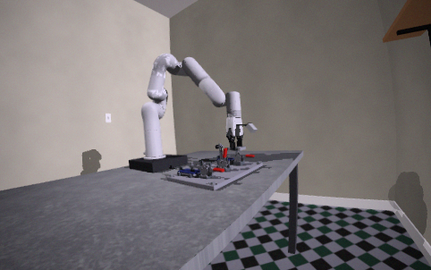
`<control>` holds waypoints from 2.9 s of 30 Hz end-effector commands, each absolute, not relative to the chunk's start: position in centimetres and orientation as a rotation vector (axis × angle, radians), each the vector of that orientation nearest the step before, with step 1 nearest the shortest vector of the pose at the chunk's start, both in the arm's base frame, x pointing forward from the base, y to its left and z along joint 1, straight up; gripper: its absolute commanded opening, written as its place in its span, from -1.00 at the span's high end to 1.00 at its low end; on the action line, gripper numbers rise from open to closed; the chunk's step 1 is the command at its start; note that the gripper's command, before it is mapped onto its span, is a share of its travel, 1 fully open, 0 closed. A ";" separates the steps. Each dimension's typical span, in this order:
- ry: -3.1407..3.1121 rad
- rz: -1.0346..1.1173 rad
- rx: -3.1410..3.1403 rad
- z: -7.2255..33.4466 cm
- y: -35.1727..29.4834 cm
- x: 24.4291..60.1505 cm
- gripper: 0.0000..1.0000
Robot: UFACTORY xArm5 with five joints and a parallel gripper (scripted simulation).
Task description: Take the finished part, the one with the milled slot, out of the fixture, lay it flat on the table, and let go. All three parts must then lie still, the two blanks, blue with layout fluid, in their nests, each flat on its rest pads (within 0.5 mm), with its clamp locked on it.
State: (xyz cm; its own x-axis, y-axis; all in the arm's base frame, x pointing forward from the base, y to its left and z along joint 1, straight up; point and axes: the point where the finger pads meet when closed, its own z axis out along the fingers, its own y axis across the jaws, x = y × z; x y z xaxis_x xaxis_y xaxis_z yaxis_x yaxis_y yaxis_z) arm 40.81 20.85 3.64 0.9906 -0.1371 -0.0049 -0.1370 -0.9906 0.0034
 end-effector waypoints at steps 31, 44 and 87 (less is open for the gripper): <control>-0.216 0.000 3.134 -1.9 21.0 41.0 1.00; -0.216 -0.001 3.134 -1.9 21.0 41.0 1.00; -0.216 -0.001 3.134 -2.5 21.0 41.0 1.00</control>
